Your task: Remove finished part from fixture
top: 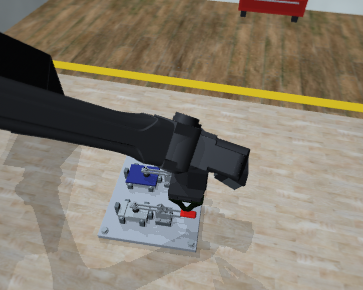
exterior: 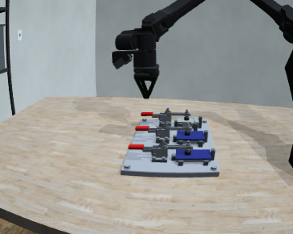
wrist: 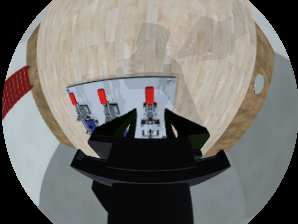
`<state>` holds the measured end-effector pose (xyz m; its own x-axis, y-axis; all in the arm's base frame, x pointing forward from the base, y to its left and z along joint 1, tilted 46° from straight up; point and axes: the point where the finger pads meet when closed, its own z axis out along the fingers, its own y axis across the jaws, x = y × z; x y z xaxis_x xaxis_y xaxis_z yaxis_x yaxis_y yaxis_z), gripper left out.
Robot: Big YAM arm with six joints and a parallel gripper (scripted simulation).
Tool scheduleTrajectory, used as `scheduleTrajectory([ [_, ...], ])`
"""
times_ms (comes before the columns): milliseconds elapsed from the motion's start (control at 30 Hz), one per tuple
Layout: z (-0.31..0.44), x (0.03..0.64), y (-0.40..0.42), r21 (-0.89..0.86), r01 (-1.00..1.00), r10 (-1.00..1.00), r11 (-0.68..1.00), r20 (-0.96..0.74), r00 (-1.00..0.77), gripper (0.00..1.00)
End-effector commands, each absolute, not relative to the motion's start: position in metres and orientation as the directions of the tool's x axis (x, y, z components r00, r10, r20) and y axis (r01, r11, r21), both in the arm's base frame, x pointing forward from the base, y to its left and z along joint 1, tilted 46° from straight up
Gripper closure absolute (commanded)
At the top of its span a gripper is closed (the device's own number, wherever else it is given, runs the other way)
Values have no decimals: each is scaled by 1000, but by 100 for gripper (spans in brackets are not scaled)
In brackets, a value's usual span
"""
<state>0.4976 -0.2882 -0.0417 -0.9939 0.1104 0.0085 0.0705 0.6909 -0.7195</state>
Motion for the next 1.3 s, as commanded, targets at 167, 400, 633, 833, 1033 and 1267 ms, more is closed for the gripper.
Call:
scheduleTrajectory([
  [167,-64,496,-314,-719,61,108,693,21,-994,55],
  [400,-73,498,-327,-721,66,108,690,13,-994,55],
  [633,-68,504,-319,-722,54,89,690,11,-996,55],
  [833,-70,503,-319,-722,54,91,690,12,-996,55],
  [1033,-74,504,-319,-722,52,91,690,15,-996,55],
  [1267,-75,503,-319,-722,50,91,691,19,-996,55],
])
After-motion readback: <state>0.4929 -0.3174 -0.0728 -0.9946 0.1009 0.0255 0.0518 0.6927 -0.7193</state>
